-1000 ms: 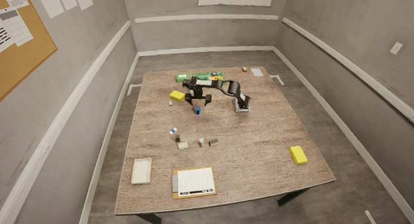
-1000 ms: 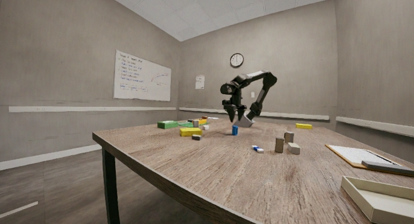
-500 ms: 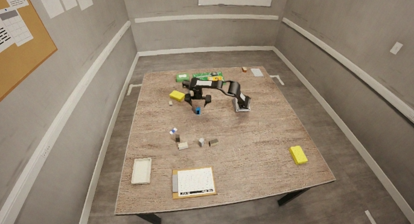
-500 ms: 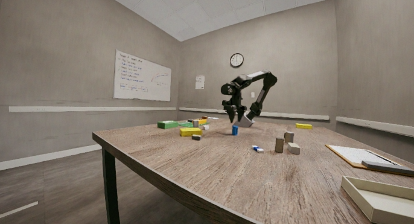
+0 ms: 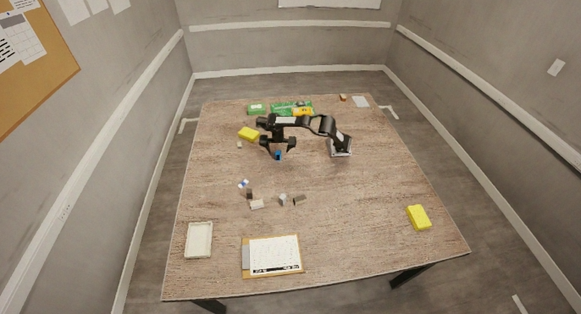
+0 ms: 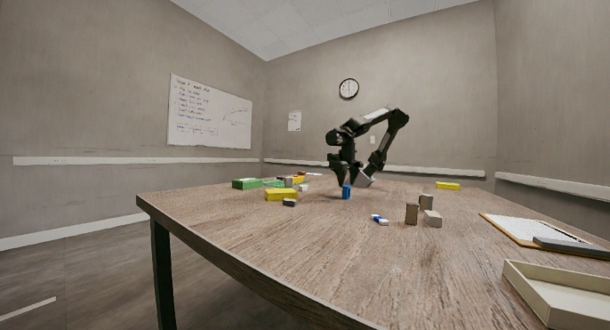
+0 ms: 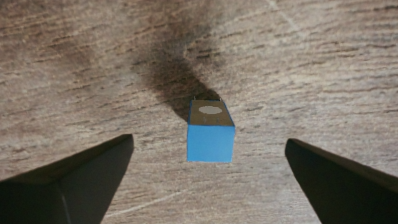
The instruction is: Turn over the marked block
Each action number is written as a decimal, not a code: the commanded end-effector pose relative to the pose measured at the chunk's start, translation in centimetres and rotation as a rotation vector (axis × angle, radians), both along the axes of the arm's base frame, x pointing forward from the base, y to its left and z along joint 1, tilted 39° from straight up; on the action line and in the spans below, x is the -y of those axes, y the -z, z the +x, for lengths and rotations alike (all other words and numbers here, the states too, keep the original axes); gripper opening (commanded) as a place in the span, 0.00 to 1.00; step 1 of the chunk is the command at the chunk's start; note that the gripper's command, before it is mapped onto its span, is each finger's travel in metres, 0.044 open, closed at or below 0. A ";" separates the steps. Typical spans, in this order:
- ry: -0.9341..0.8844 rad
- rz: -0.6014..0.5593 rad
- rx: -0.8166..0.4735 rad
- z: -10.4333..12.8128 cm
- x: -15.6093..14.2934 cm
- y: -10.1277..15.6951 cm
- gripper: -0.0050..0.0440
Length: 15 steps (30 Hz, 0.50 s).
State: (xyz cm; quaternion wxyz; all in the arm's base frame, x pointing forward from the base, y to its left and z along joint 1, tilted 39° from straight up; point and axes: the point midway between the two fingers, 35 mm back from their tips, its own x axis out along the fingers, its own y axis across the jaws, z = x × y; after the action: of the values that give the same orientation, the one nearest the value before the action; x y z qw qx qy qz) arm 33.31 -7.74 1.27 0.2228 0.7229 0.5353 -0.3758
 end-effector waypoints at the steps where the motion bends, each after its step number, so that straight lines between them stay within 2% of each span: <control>1: 0.000 0.005 -0.001 0.1 -0.7 0.7 1.00; 15: 0.000 0.005 -0.001 0.5 -2.2 2.7 1.00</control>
State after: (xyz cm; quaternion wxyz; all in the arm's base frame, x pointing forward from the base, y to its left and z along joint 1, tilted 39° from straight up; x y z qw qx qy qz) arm 33.76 -5.94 -1.13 0.2223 0.7226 0.5357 -0.3760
